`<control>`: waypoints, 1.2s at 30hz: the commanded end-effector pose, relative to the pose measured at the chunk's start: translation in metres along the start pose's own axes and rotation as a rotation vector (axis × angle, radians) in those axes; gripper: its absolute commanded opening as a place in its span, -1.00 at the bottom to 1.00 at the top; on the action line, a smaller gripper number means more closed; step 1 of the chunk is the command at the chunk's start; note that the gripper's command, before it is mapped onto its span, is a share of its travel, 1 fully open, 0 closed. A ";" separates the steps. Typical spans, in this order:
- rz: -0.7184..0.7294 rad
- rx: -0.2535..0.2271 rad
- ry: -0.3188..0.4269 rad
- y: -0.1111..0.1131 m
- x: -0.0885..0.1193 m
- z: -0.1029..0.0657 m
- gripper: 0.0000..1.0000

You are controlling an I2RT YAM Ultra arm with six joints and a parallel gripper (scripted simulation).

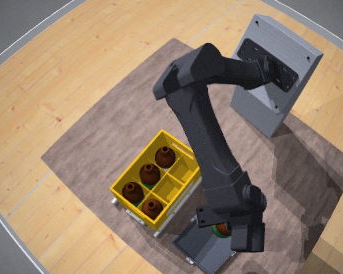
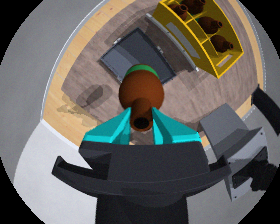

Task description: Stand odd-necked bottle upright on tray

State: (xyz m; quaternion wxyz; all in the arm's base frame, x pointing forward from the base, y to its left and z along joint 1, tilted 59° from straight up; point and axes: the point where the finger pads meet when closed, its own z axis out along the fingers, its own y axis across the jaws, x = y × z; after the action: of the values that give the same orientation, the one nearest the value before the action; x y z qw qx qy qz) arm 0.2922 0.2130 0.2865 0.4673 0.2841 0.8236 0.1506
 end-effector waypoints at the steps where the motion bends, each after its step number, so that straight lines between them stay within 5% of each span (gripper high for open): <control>1: 0.018 -0.044 0.000 0.012 -0.006 -0.017 -1.00; 36: 0.019 -0.058 0.008 0.018 -0.003 -0.008 -1.00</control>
State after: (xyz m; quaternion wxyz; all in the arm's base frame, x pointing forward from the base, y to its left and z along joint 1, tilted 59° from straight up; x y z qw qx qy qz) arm 0.2931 0.2154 0.2855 0.4664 0.2816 0.8246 0.1520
